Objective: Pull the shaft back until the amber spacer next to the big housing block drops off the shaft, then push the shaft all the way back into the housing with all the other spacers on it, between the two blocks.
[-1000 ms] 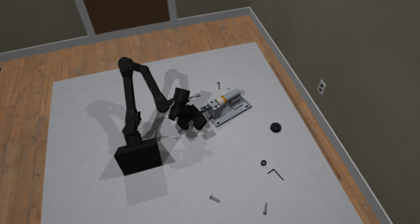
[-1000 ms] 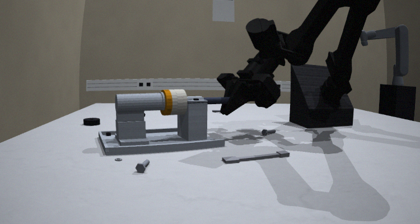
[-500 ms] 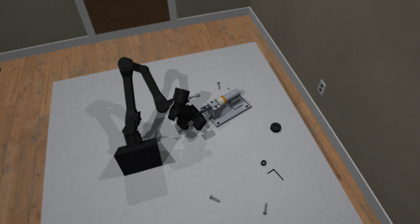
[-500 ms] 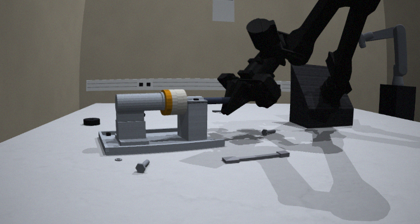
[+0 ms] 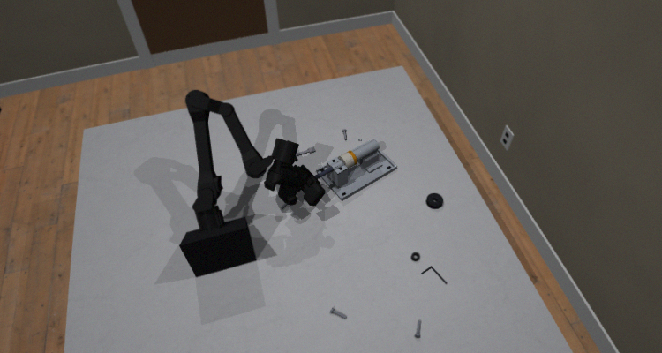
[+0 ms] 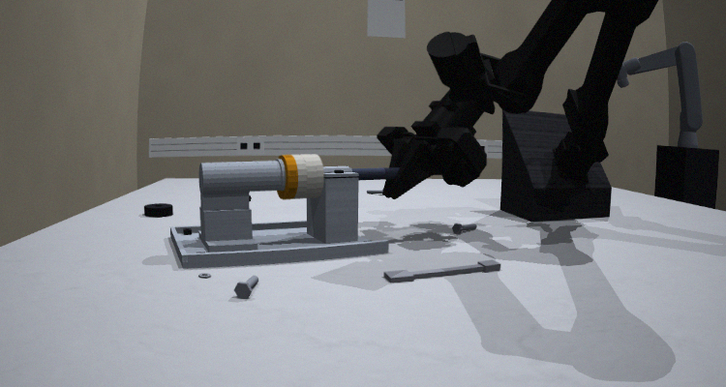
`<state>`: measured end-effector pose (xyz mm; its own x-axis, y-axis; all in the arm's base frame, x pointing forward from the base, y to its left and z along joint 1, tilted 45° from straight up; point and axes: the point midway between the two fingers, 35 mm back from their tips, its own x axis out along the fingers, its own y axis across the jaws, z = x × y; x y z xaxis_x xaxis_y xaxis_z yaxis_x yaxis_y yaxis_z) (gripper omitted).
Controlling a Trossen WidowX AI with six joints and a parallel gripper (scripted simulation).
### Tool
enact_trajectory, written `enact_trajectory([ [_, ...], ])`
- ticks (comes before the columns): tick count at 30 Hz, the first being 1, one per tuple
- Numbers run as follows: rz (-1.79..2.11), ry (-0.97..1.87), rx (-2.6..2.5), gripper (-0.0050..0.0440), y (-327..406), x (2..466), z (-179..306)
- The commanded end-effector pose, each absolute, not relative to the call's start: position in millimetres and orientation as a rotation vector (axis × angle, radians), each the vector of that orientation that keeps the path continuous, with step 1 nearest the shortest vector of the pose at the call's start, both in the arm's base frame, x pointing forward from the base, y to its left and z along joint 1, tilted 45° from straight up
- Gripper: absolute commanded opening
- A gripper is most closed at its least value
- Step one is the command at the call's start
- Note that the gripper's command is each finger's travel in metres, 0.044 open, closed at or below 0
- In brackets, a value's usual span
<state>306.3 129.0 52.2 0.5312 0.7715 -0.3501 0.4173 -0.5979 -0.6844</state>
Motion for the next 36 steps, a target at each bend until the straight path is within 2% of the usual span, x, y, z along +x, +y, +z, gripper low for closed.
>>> enact_trajectory([
  [1,0.848,-0.97,-2.262,-0.005,126.3,307.9,58.6],
  [36,0.848,-0.97,-2.262,-0.005,124.6,304.5,57.7],
])
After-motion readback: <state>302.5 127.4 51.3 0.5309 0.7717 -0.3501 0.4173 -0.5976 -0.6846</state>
